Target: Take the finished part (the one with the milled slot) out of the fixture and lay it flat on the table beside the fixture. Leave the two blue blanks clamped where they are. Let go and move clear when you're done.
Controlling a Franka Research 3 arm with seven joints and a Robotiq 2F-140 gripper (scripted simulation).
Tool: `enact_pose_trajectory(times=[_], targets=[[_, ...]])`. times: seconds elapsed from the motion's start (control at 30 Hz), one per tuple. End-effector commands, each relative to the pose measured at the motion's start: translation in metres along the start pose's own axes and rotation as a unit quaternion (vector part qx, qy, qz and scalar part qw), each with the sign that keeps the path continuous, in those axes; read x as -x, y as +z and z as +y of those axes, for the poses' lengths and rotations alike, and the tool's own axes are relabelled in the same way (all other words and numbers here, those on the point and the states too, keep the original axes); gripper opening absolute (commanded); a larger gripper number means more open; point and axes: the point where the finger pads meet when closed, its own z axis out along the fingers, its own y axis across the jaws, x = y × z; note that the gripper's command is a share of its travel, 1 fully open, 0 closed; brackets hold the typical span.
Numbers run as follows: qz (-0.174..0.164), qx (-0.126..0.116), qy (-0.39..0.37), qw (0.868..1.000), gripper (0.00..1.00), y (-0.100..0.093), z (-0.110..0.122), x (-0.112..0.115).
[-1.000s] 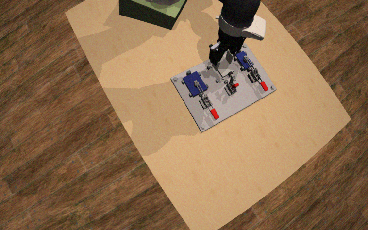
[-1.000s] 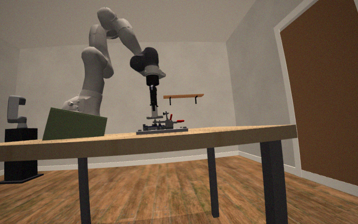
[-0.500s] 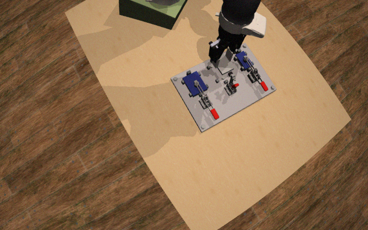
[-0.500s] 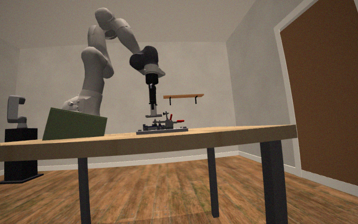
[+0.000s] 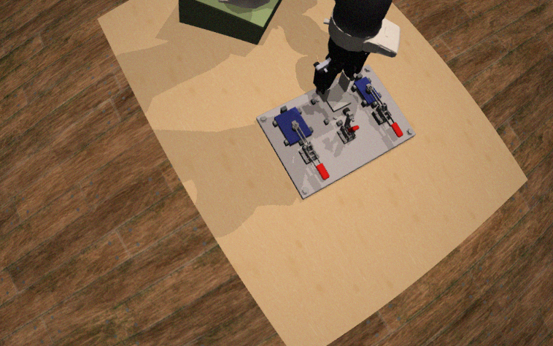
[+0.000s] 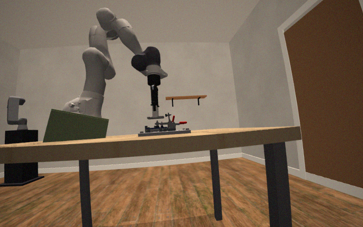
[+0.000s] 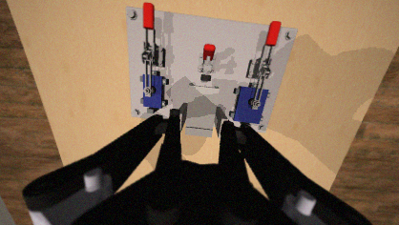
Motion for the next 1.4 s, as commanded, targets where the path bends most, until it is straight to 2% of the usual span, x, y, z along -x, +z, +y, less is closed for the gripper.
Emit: enact_pose_trajectory(times=[0.0, 1.37], targets=[[0.000, 0.001, 0.003, 1.000, 0.00, -0.0007, 0.0004, 0.0005], [0.000, 0.001, 0.007, 1.000, 0.00, -0.0007, -0.0064, 0.0005]])
